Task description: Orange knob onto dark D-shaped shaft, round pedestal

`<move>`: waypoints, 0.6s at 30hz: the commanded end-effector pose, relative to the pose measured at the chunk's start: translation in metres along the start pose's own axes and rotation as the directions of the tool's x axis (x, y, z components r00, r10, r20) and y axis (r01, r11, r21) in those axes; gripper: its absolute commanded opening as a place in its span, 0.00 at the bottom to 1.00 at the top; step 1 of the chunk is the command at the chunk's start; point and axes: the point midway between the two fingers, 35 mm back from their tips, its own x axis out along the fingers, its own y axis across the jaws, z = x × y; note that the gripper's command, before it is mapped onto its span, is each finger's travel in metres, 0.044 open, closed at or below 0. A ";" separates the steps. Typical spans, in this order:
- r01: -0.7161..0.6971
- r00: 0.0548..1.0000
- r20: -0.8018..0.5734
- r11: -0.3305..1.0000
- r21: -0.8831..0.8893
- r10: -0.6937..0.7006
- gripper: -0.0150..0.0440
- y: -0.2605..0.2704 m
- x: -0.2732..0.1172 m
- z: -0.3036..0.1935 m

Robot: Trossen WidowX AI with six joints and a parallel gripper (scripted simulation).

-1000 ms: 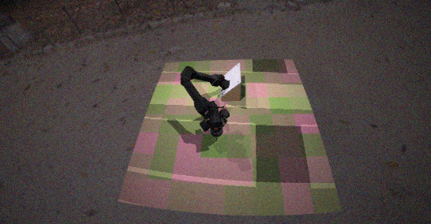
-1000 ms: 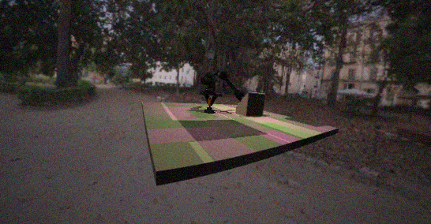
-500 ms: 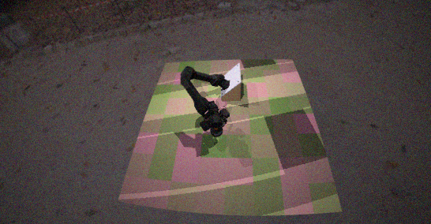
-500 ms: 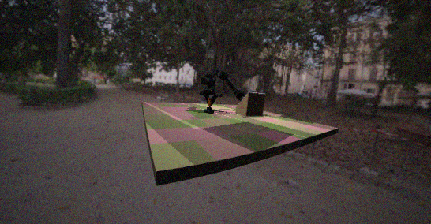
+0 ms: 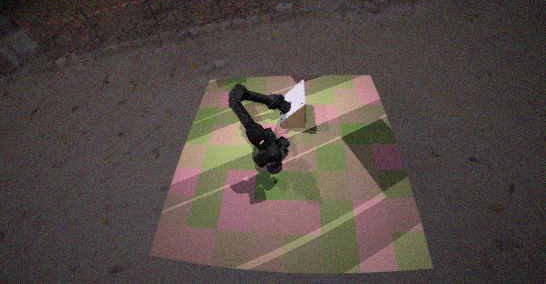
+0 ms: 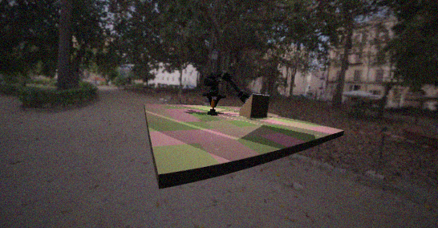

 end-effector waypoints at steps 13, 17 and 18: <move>0.006 1.000 0.008 0.997 -0.071 -0.005 0.25 -0.006 0.002 0.004; 0.006 1.000 0.008 0.997 -0.071 -0.005 0.25 -0.006 0.002 0.004; 0.006 1.000 0.008 0.997 -0.071 -0.005 0.25 -0.006 0.001 0.004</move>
